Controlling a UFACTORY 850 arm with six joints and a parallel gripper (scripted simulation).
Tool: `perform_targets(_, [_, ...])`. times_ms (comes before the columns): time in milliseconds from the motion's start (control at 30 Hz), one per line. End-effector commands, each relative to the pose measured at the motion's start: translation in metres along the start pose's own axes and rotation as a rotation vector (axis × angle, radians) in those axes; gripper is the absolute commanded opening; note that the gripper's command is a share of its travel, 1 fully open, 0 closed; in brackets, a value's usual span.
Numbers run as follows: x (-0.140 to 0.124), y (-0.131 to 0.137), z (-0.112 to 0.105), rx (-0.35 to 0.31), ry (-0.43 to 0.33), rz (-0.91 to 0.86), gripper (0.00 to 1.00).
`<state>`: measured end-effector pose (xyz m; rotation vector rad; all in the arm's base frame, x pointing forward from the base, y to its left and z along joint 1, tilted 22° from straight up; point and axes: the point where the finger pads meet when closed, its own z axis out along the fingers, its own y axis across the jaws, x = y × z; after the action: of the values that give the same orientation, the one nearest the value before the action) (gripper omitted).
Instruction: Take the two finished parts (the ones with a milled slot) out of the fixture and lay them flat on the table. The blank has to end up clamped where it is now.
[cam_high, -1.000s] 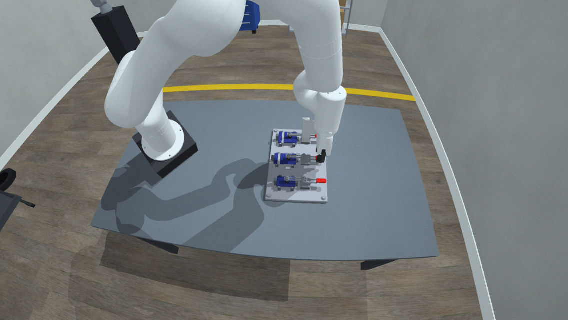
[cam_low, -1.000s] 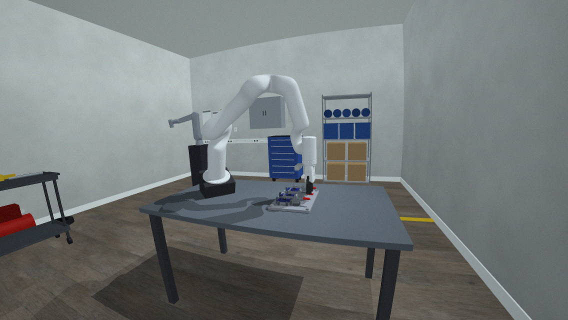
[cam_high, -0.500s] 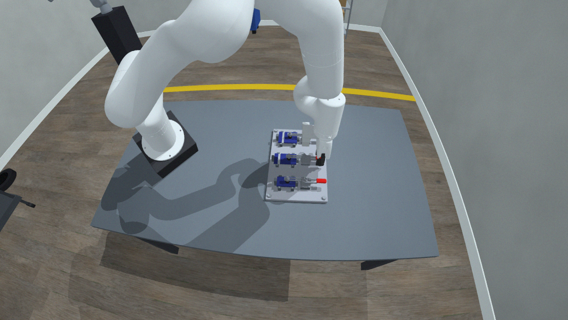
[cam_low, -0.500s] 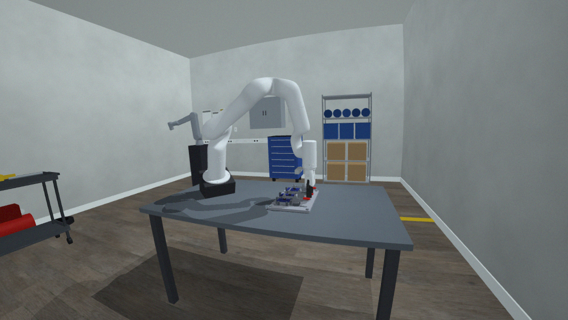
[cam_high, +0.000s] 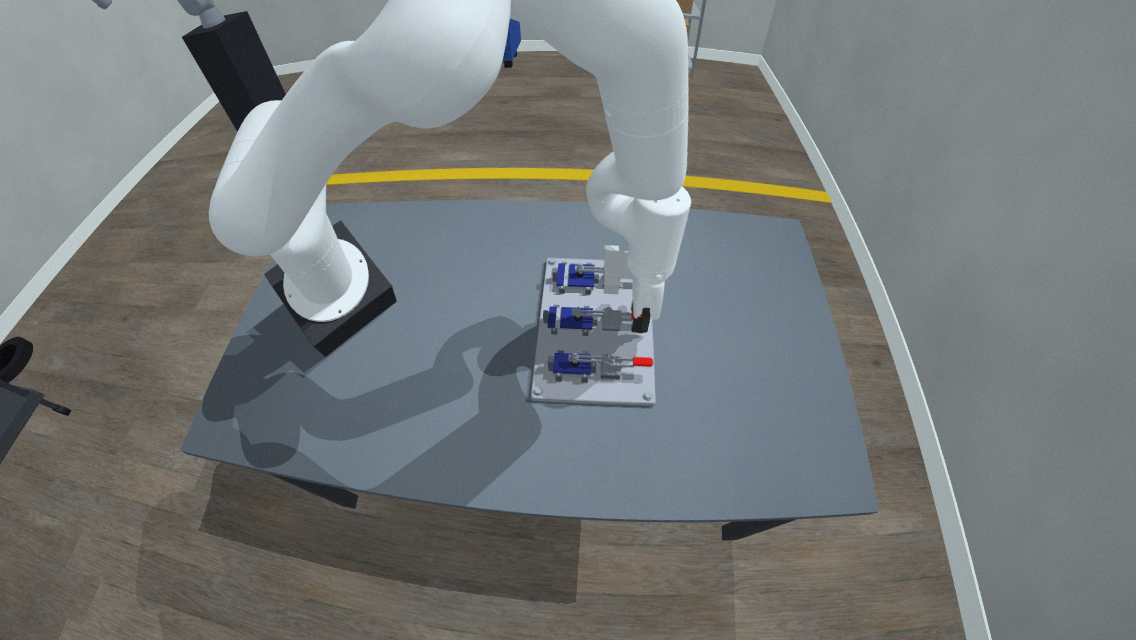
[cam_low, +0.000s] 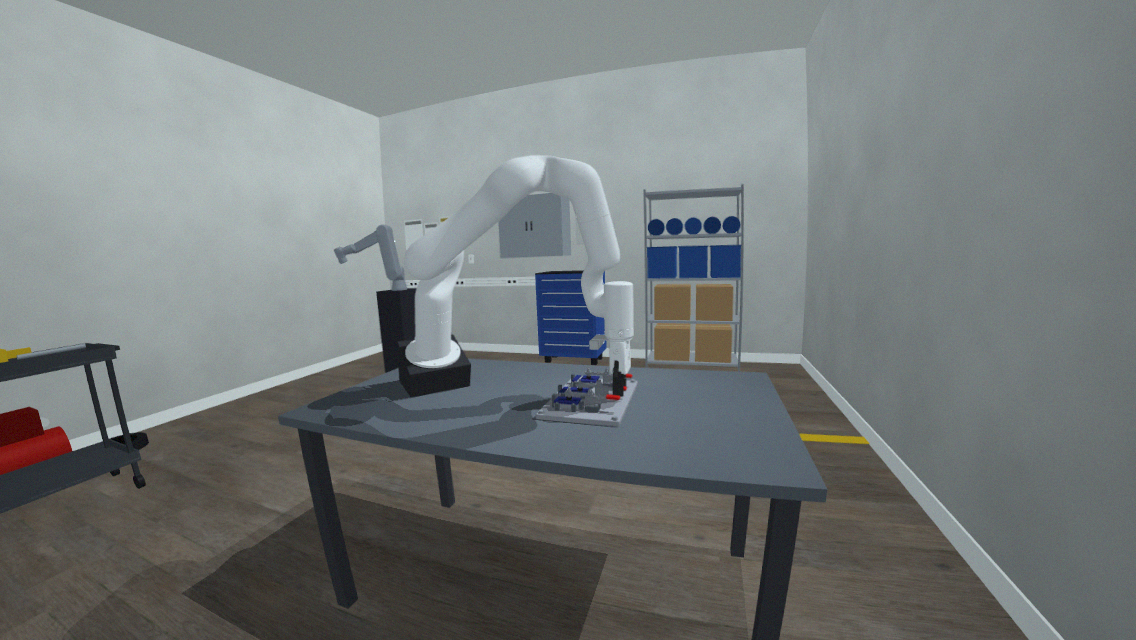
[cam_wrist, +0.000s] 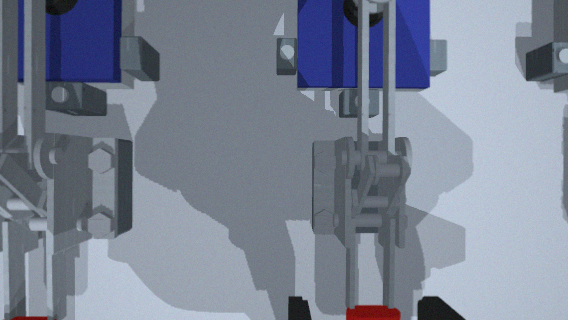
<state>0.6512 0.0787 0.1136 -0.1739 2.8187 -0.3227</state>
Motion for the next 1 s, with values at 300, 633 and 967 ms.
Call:
perform_targets(300, [-0.0008,0.0000,-0.0007,0.000,-0.001,0.000,0.00])
perform_targets(633, [-0.0008,0.0000,-0.0008,0.000,-0.001,0.000,0.00])
perform_targets(967, [-0.0008,0.0000,-0.0008,0.000,-0.001,0.000,0.00])
